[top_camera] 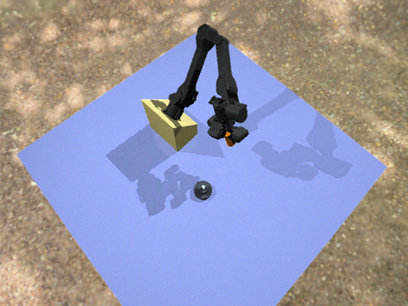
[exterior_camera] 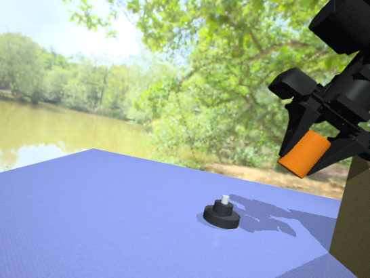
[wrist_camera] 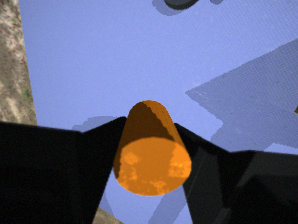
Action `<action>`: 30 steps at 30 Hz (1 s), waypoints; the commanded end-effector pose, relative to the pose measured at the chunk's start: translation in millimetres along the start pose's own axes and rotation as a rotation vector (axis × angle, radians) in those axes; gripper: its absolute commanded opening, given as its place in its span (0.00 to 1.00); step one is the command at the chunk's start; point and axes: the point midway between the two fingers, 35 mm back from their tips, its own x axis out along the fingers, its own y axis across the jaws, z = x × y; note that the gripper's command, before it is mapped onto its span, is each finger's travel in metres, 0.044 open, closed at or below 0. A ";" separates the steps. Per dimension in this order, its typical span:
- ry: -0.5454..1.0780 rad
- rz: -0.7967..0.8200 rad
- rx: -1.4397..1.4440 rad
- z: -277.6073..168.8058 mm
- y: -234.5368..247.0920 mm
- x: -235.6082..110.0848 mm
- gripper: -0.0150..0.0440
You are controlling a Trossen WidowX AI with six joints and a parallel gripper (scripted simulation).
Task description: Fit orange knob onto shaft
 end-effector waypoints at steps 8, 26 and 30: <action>0.001 -0.172 -0.012 -2.0 3.3 13.9 0.25; 0.012 -0.386 -0.018 -1.3 -3.3 48.4 0.25; 0.010 -0.394 -0.020 -0.5 -7.8 67.7 0.25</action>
